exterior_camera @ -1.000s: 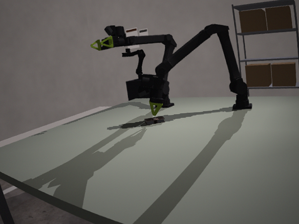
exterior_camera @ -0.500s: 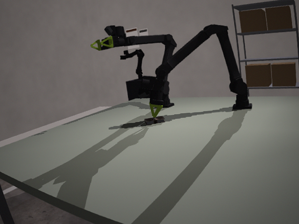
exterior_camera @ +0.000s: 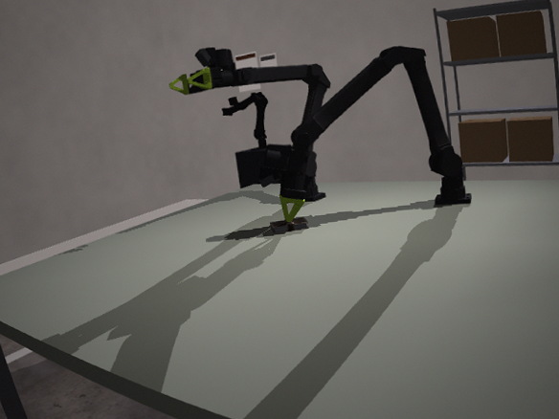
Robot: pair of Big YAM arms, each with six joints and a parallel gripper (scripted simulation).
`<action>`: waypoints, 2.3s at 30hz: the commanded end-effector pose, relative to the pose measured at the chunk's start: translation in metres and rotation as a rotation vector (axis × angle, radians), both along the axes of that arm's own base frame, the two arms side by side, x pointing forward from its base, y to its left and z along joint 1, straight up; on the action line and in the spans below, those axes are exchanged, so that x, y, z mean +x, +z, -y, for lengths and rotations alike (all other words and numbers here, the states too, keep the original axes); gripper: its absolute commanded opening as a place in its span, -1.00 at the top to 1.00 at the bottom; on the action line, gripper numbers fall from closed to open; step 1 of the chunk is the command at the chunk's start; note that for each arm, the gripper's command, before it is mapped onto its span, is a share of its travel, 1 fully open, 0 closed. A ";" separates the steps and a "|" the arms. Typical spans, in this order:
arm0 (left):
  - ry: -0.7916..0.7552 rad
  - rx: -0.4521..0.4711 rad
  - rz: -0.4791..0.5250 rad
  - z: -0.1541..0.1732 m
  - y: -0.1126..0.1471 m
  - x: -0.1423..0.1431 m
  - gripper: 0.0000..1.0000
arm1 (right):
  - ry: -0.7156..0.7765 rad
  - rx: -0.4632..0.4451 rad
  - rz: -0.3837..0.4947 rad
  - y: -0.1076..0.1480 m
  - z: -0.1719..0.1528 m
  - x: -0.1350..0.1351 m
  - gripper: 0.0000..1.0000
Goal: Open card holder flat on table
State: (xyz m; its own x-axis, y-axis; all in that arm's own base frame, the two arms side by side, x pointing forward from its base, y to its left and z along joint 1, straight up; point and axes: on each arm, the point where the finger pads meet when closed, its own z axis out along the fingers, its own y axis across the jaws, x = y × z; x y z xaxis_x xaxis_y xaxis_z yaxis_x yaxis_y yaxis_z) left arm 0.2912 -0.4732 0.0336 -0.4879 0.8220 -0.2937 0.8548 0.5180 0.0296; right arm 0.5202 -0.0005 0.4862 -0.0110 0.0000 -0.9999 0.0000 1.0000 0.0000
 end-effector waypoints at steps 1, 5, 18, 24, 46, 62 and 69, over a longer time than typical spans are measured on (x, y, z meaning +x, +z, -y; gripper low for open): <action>-0.001 0.005 0.003 0.001 -0.010 0.006 0.33 | 0.000 0.000 0.040 0.023 0.000 0.000 -1.00; 0.001 0.006 0.003 -0.001 -0.014 0.006 0.33 | 0.000 0.000 0.040 0.023 0.000 0.000 -1.00; 0.000 0.102 -0.063 -0.026 -0.050 -0.012 0.33 | 0.000 0.000 0.040 0.023 0.000 0.000 -1.00; 0.001 0.140 -0.089 -0.036 -0.068 -0.020 0.33 | 0.000 0.000 0.040 0.023 0.000 0.000 -1.00; 0.001 0.144 -0.134 -0.039 -0.069 -0.021 0.79 | 0.000 0.000 0.040 0.023 0.000 0.000 -1.00; 0.007 0.103 -0.197 -0.039 -0.069 -0.021 0.79 | 0.000 0.000 0.040 0.023 0.000 0.000 -1.00; 0.009 0.089 -0.221 -0.039 -0.069 -0.021 0.79 | 0.000 0.000 0.040 0.023 0.000 0.000 -1.00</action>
